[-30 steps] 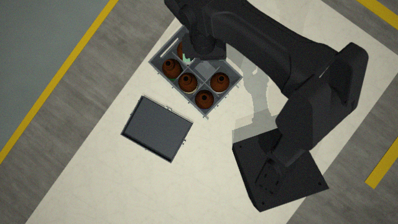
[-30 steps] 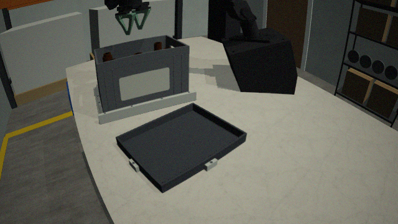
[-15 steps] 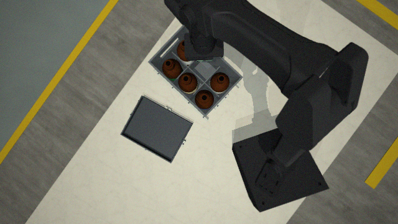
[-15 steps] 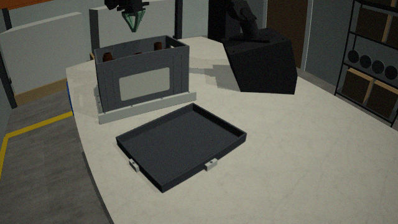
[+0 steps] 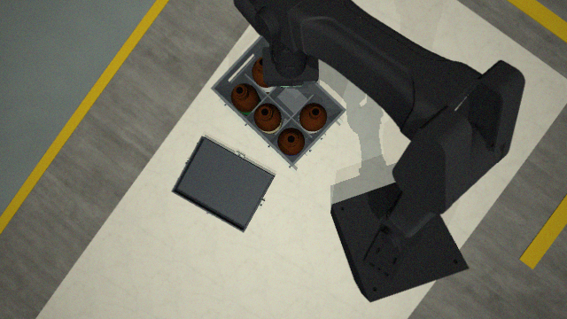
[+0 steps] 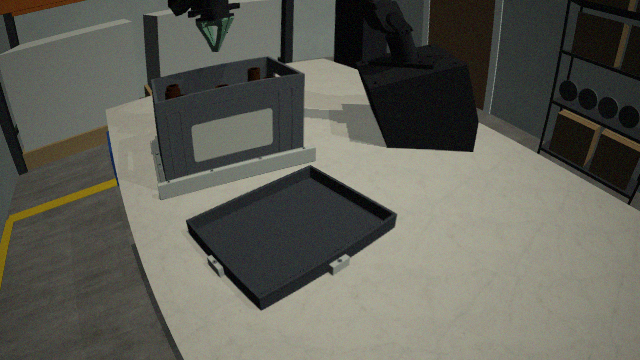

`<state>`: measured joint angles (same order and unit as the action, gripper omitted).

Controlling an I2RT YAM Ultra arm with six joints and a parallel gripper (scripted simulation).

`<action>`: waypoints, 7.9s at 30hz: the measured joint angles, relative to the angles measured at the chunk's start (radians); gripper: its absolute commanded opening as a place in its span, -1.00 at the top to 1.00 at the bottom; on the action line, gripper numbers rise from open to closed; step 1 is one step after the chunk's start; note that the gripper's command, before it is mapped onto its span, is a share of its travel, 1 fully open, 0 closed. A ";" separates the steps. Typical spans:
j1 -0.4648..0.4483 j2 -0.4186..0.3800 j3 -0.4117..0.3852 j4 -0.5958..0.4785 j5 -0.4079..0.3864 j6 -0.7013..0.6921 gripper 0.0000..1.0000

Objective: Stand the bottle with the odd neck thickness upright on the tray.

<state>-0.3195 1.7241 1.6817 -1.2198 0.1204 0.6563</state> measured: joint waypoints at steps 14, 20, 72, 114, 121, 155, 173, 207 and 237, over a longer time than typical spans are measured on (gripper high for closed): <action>0.000 0.000 0.000 0.000 0.000 0.000 1.00; 0.000 0.000 0.000 0.000 0.000 0.000 1.00; 0.000 0.000 0.000 0.000 0.000 0.000 -0.21; -0.010 0.009 -0.087 0.109 -0.001 -0.010 -0.21; -0.013 0.018 -0.105 0.129 -0.002 -0.012 -0.21; -0.014 0.019 -0.116 0.155 -0.002 -0.013 -0.21; -0.014 0.019 -0.116 0.155 -0.002 -0.013 -0.21; -0.016 0.027 -0.116 0.155 -0.003 -0.014 -0.21; -0.016 0.027 -0.116 0.155 -0.003 -0.015 -0.21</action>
<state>-0.3351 1.7512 1.5658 -1.0645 0.1173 0.6415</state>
